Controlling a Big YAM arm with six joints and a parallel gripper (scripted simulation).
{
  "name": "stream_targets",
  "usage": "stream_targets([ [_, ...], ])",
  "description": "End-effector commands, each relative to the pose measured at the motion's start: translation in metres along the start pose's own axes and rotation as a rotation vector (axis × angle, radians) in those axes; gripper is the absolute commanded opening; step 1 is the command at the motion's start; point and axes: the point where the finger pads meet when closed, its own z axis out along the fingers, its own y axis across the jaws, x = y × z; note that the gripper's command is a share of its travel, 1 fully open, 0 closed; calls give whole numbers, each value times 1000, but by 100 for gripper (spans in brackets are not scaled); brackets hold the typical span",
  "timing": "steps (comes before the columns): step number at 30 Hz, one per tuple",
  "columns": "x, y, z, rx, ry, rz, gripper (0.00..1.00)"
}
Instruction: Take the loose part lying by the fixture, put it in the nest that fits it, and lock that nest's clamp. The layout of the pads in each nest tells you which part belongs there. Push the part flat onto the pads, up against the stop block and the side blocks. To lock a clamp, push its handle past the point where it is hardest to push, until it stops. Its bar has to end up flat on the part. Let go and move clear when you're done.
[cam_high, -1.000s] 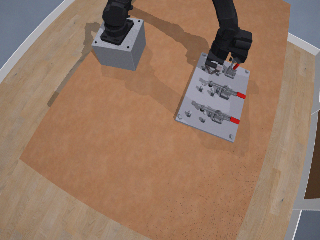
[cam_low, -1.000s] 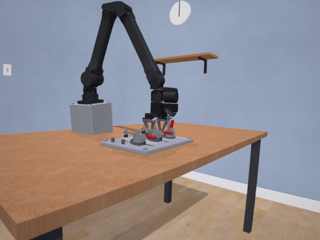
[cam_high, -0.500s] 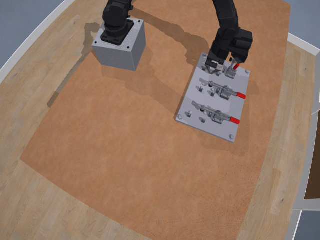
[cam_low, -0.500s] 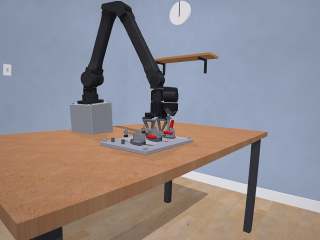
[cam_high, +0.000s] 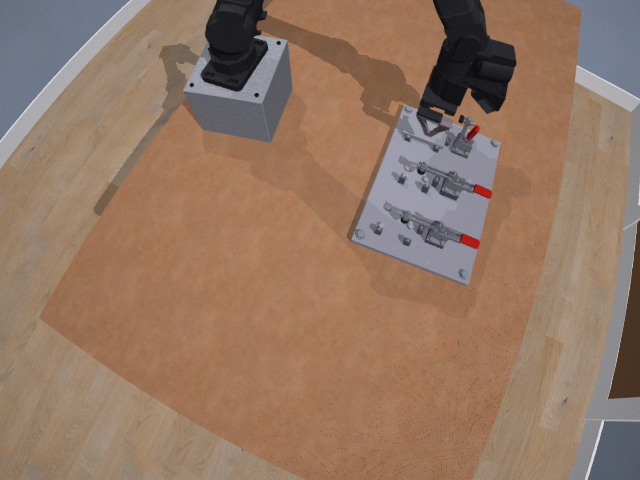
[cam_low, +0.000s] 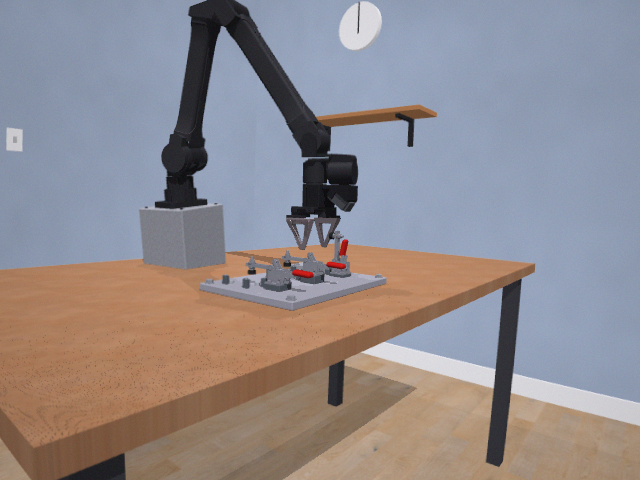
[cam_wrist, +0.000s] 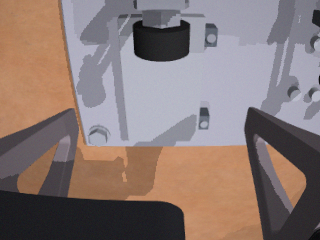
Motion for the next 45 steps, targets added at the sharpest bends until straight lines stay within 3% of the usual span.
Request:
stream_targets([
  [1,-18,9,-16,-9,-35,3,92],
  [2,2,1,1,7,25,1,92],
  [5,-8,5,-21,-4,-16,3,92],
  [9,-13,7,-27,-7,-26,-1,92],
  [11,-8,6,-14,1,4,-3,92],
  [13,-4,5,-12,3,9,-3,92],
  [39,-6,5,-15,1,0,-2,92],
  [40,-6,5,-16,0,0,-2,45],
  [45,-19,9,-42,-10,-38,3,45],
])
